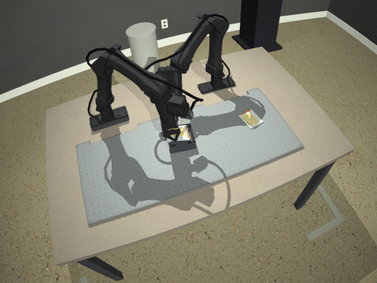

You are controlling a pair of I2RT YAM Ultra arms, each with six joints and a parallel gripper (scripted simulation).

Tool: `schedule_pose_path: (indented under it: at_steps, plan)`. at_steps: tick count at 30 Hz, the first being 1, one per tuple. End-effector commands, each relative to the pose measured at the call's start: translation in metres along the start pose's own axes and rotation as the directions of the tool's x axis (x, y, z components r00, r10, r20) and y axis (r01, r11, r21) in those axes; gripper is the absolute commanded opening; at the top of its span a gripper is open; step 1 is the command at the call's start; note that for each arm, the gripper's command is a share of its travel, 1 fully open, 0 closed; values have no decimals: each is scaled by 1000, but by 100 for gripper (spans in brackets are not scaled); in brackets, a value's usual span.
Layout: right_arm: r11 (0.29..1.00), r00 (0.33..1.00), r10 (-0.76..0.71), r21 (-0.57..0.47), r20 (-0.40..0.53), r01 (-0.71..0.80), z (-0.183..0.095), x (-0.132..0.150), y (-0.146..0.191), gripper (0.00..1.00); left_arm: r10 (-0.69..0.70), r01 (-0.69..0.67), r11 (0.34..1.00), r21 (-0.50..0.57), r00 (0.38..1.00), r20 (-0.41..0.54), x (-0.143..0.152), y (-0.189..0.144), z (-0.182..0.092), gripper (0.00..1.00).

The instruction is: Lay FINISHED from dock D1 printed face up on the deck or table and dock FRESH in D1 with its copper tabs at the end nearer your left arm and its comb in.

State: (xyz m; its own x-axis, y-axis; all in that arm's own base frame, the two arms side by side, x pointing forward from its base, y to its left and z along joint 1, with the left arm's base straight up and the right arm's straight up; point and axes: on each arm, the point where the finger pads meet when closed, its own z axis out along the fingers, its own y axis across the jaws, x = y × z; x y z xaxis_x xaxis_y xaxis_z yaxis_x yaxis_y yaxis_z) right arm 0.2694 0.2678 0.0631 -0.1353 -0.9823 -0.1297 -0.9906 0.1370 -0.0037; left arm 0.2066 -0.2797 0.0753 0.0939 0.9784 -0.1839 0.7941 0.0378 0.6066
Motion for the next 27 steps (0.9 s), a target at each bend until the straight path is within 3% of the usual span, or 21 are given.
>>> schedule_pose_path:
  at_steps: [1,27]
  plan:
    - [1000,999,-10,2,32,10,-6,-9,-3,0,102,-82,974,210,991,-89,37,-58,12,0]
    - [1000,1000,-11,-3,26,11,-4,-10,-3,0,102,-82,974,210,991,-89,37,-58,12,0]
